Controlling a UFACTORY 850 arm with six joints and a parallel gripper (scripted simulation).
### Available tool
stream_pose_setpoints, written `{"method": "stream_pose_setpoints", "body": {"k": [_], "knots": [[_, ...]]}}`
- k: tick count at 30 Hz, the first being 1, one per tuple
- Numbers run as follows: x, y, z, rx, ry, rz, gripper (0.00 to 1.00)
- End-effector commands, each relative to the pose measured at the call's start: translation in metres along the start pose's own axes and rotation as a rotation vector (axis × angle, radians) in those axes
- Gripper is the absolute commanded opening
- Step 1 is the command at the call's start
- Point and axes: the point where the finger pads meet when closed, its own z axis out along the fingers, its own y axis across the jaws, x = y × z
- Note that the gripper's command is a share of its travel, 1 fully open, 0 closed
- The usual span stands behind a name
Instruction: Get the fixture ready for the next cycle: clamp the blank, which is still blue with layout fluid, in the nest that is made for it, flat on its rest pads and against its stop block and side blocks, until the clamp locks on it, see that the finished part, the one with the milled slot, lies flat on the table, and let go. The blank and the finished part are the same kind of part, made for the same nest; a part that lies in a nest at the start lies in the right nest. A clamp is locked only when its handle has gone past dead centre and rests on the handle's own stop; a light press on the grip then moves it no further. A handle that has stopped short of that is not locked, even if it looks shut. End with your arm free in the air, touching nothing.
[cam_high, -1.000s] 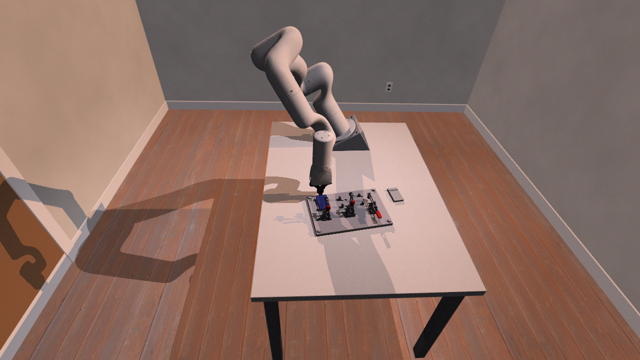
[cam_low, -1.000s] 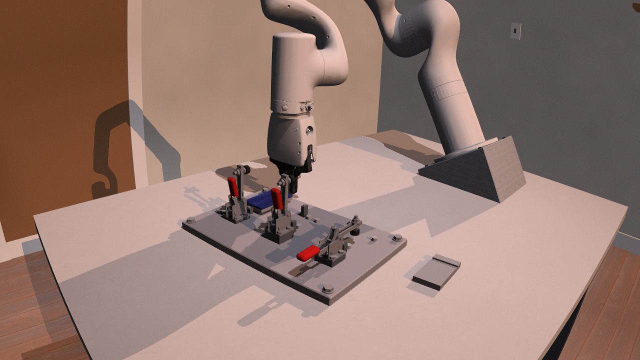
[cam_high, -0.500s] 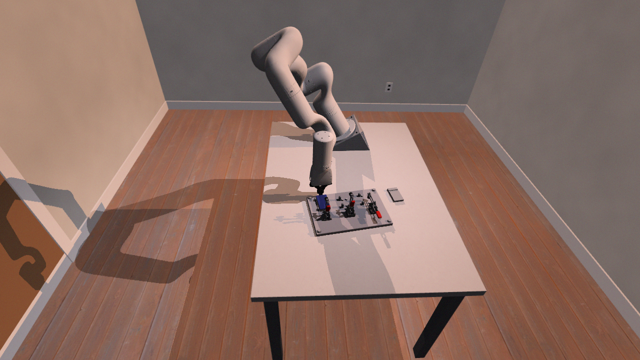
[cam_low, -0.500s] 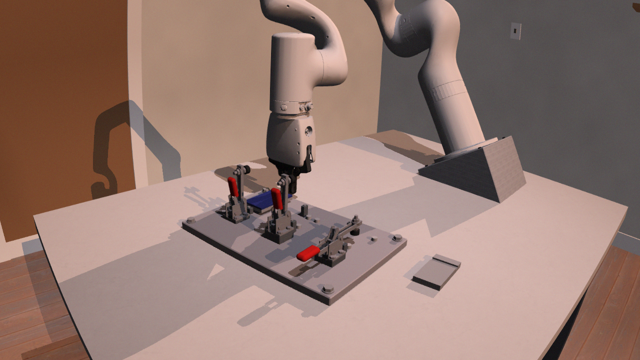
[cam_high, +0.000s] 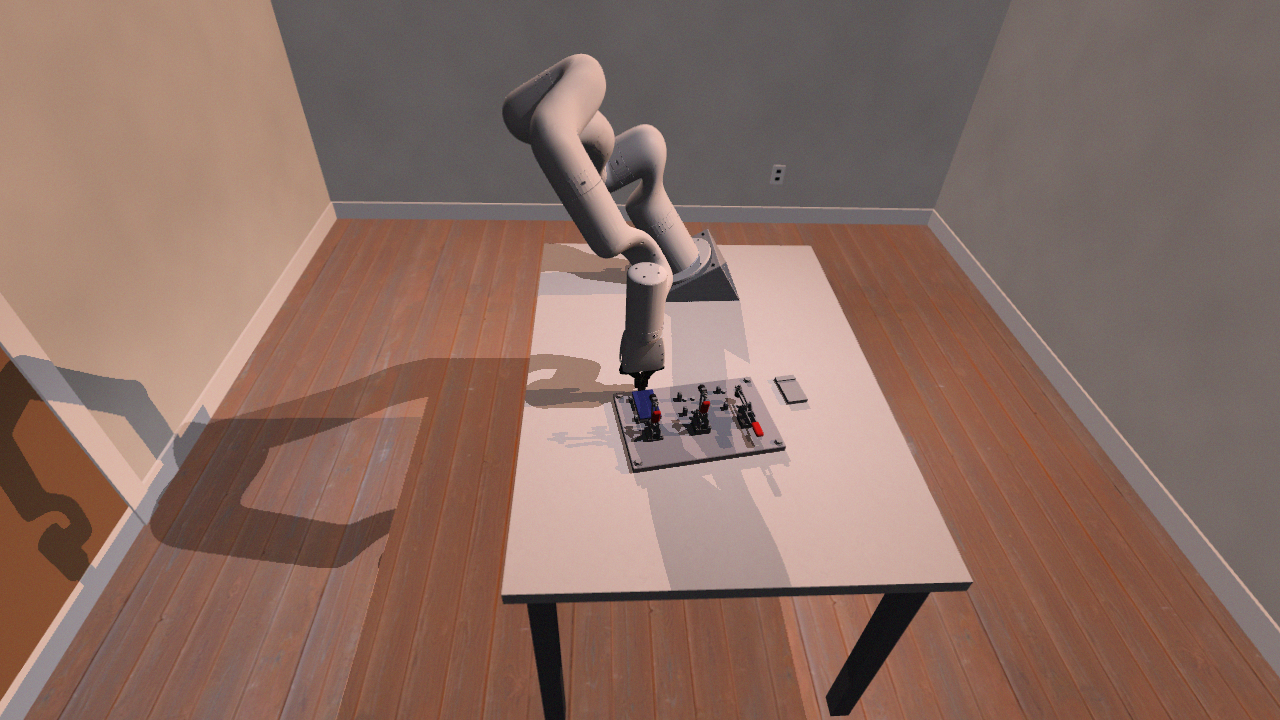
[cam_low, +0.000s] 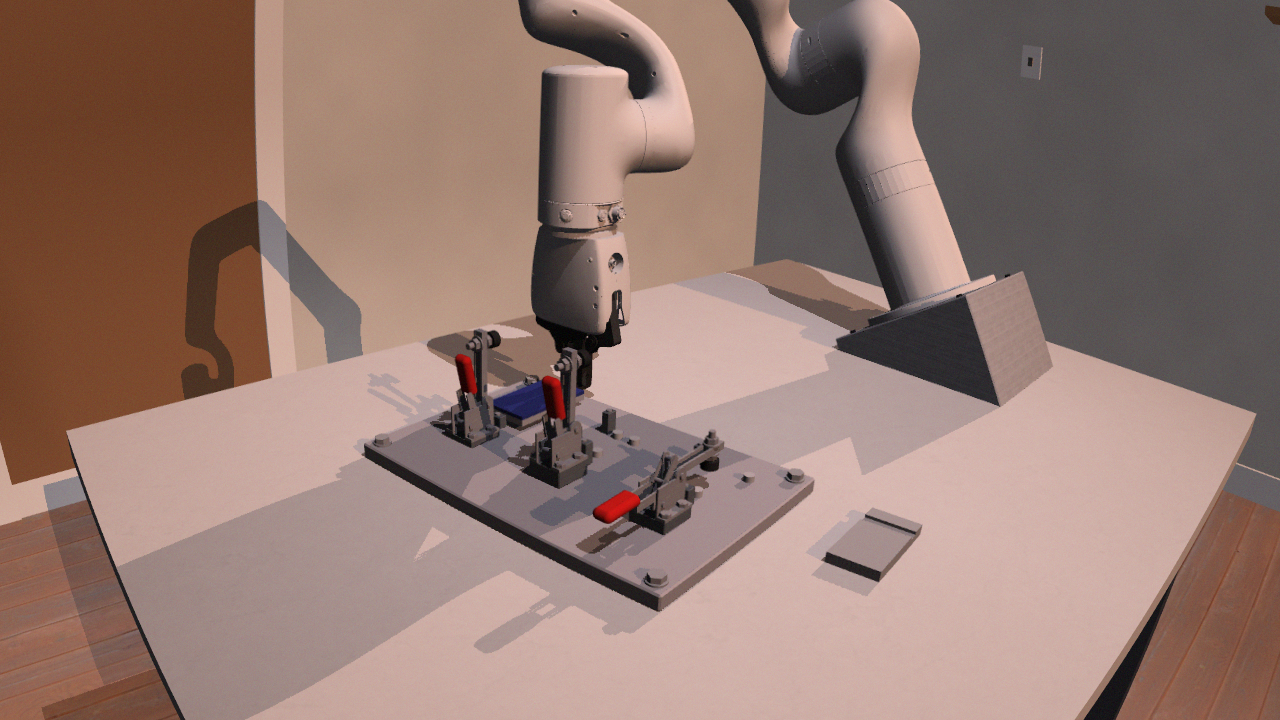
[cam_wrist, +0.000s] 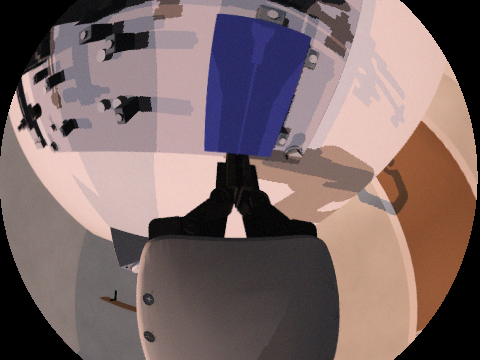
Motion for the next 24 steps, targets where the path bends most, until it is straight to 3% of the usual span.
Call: {"method": "stream_pose_setpoints", "body": {"k": [1, 15, 24], "knots": [[0.002, 0.000, -0.001, 0.000, 0.002, 0.000, 0.00], [0.002, 0.000, -0.001, 0.000, 0.002, 0.000, 0.00], [-0.011, 0.000, -0.001, 0.000, 0.002, 0.000, 0.00]]}}
